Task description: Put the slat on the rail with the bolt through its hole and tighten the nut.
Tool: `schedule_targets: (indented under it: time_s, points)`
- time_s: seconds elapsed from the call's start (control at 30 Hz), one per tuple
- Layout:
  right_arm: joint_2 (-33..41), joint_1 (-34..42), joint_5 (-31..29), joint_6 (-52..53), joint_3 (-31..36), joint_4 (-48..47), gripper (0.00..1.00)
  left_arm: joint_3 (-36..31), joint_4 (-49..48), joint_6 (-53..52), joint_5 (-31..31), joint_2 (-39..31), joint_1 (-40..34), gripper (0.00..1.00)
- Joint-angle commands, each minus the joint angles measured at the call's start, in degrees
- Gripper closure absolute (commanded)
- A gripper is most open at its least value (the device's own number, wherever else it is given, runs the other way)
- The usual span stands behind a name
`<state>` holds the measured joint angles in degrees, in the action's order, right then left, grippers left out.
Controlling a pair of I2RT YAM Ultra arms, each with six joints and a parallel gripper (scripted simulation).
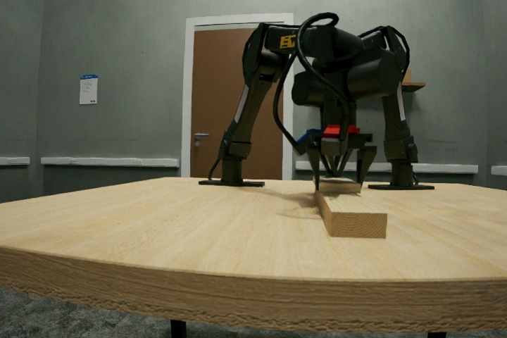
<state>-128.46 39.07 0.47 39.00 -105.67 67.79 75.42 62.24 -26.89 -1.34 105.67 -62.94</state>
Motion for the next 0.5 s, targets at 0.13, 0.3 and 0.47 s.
schedule_targets:
  time_s: [0.13,0.3,0.47]
  points:
    - [0.5,0.0,-0.1,-0.2,-0.3,0.0,0.28,0.2,-0.2,0.0,0.0,-0.4,0.0,0.66]
    - [0.5,0.0,-0.1,-0.2,-0.3,0.0,0.28,0.2,-0.1,0.0,0.0,-0.4,0.0,0.82]
    - [0.5,0.0,-0.1,-0.2,-0.3,0.0,0.28,0.2,0.0,0.0,0.0,-0.4,0.0,0.89]
